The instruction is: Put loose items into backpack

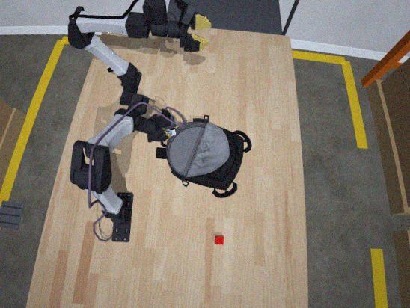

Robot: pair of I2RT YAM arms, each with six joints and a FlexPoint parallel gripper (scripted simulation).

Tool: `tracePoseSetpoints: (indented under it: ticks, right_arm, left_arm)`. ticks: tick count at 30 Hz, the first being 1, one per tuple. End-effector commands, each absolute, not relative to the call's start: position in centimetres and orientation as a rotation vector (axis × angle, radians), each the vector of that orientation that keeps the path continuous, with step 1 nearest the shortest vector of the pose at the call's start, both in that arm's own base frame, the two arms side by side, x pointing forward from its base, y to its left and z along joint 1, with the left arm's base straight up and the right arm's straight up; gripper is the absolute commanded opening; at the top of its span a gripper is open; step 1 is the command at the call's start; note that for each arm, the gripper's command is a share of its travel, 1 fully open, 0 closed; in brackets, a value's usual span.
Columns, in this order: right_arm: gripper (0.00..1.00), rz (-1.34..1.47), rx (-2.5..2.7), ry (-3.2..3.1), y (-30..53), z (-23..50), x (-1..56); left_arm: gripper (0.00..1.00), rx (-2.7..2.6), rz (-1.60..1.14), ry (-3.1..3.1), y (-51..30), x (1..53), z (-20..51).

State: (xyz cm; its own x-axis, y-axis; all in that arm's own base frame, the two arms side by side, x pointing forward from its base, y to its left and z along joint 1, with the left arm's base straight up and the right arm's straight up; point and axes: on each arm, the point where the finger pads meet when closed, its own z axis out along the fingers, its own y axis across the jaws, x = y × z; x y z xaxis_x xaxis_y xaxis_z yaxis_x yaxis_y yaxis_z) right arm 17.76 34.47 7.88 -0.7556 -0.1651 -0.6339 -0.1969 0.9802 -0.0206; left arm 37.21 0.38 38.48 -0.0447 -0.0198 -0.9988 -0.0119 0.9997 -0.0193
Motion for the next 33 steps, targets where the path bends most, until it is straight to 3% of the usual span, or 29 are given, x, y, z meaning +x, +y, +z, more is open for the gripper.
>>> tracePoseSetpoints:
  ticks: [1, 33]
  right_arm:
    - [0.16, 0.119, -0.261, 2.428, 36.2, 8.8, 19.2]
    - [0.16, 0.174, -0.245, 2.395, 38.1, 11.1, 27.1]
  left_arm:
    - [0.90, -0.017, -0.011, 1.572, 0.4, 37.1, 40.1]
    - [0.90, -0.017, -0.011, 1.572, 0.4, 37.1, 40.1]
